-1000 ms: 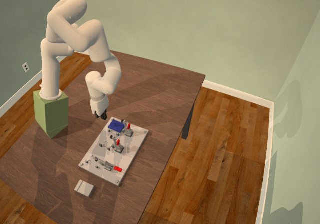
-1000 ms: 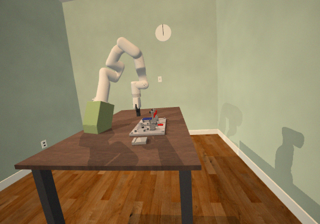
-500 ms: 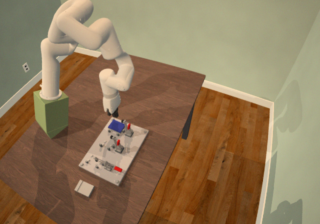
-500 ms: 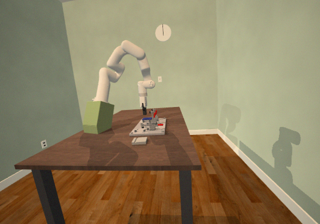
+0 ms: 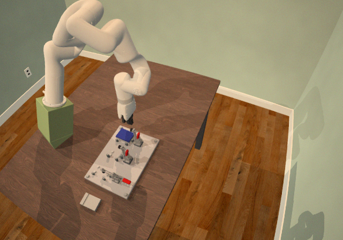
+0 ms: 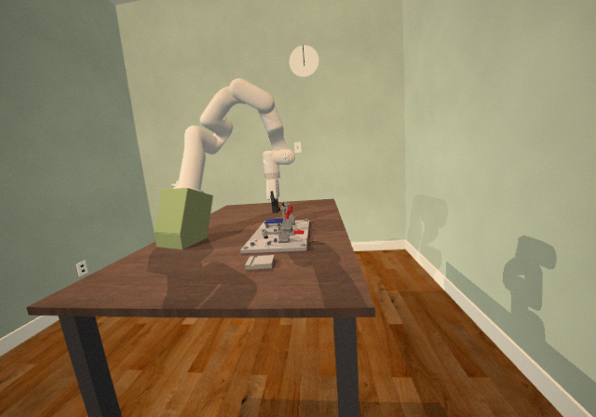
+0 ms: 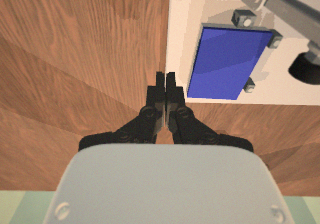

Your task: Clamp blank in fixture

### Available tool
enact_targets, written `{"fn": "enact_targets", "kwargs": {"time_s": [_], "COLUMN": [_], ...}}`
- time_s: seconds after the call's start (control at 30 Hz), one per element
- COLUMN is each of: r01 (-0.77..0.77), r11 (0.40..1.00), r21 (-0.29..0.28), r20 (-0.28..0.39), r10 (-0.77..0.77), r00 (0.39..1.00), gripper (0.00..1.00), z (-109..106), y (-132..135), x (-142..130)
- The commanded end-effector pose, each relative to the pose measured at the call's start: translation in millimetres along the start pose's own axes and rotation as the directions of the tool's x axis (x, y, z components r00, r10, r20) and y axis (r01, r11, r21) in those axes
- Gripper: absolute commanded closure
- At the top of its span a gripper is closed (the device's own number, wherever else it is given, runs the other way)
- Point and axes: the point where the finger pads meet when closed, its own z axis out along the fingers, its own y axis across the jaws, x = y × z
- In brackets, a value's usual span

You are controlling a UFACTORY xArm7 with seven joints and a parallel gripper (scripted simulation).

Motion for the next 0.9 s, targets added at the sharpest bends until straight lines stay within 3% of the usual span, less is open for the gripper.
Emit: {"fn": "enact_targets", "kwargs": {"time_s": [0.0, 0.37, 0.87], "r01": [-0.001, -0.001, -0.001], "r11": [1.0, 1.0, 1.0], "r21": [-0.001, -0.001, -0.001], "r20": [-0.001, -0.001, -0.001], "r10": [0.001, 0.001, 0.001], "r00": [1.0, 1.0, 1.0], "gripper": [1.0, 1.0, 1.0], "z": [6, 32, 34], "y": [0, 0, 0], "x": [1, 1, 1]}}
